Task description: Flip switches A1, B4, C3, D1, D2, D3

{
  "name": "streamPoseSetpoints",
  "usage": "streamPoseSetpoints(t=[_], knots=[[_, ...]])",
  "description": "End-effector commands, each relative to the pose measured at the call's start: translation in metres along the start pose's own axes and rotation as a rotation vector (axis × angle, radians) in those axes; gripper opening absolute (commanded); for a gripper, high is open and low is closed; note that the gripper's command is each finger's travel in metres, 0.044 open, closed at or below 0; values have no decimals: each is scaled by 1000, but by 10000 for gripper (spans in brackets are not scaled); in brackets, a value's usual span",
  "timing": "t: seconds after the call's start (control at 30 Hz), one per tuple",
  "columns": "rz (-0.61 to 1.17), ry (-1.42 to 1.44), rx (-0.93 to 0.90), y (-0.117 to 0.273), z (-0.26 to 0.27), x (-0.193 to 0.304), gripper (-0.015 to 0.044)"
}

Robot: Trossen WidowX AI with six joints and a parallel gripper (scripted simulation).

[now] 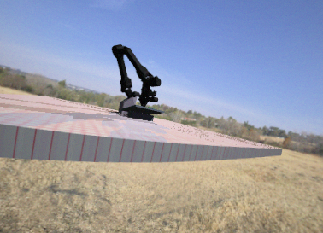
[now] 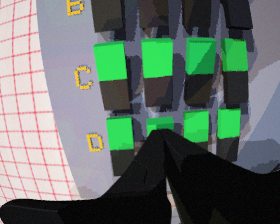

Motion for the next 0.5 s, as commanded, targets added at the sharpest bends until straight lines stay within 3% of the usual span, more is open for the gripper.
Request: streamPoseSetpoints(t=[0.0,0.47], knots=[[-1,4,6,0,0,0,0],[-1,4,6,-2,-1,0,0]])
Point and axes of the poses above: the point midway between the two fingers, 35 mm back from their tips, its own y axis back along the fingers, its own z axis across the jaws, x = y × z, the point moved 2 cm from there along y, back along the fingers, and after that the axes turned 1 degree about -y, right-handed, at the moved point
